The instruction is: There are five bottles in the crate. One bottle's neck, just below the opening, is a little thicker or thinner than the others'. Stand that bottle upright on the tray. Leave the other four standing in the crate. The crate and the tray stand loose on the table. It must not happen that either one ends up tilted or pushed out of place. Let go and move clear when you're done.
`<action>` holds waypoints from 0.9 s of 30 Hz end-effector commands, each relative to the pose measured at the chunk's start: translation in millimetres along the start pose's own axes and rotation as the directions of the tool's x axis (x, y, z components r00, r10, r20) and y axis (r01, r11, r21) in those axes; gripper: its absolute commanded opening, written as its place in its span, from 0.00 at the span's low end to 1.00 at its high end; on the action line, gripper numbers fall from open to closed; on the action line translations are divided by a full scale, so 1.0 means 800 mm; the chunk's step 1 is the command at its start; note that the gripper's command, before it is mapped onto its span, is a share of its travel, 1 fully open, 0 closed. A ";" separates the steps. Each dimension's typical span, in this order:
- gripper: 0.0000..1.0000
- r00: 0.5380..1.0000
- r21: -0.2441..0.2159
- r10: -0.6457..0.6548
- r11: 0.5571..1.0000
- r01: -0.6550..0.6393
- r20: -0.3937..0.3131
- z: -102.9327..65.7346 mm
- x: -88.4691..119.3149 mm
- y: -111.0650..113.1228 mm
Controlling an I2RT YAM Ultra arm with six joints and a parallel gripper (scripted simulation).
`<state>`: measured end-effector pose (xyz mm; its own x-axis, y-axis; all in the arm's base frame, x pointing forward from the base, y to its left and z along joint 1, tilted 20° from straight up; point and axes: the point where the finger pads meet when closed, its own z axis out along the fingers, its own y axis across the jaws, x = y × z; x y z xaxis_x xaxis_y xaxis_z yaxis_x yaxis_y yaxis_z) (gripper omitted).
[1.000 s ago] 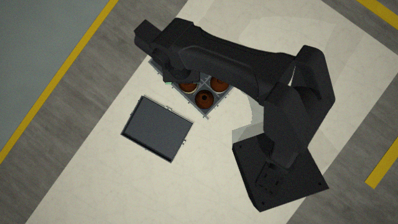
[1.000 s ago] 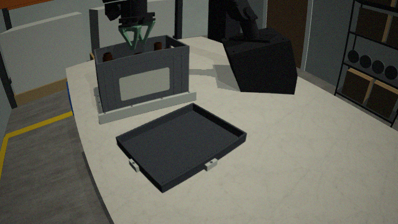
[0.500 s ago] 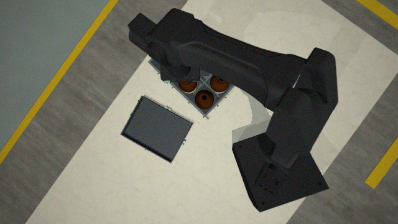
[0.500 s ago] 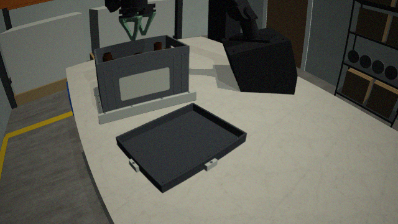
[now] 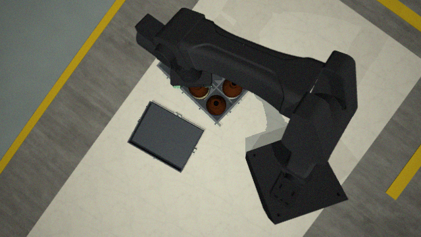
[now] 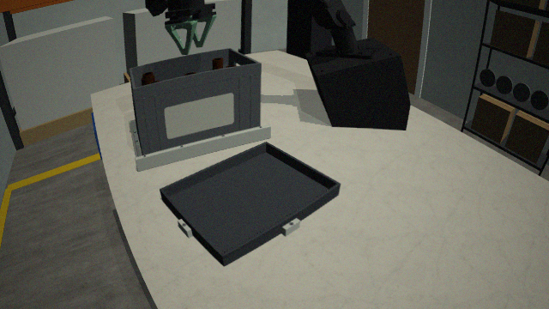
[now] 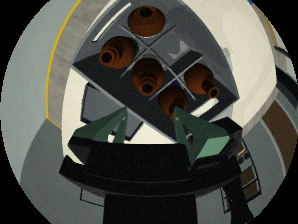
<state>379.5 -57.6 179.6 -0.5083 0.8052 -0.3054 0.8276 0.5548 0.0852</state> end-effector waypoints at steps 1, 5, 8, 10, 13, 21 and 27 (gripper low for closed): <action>0.61 0.998 -0.053 0.007 0.999 -0.004 0.055 -0.034 -0.010 0.009; 0.00 0.998 -0.067 0.011 0.998 -0.007 0.065 -0.034 -0.014 0.013; 0.00 0.998 -0.067 0.011 0.998 -0.006 0.065 -0.034 -0.014 0.013; 0.00 0.998 -0.067 0.011 0.998 -0.006 0.065 -0.034 -0.014 0.013; 0.00 0.998 -0.067 0.011 0.998 -0.006 0.065 -0.034 -0.014 0.013; 0.00 0.998 -0.067 0.011 0.998 -0.006 0.065 -0.034 -0.014 0.013; 0.00 0.998 -0.067 0.011 0.998 -0.006 0.065 -0.034 -0.014 0.013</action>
<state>379.4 -57.6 179.6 -0.5083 0.8053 -0.3052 0.8277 0.5547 0.0849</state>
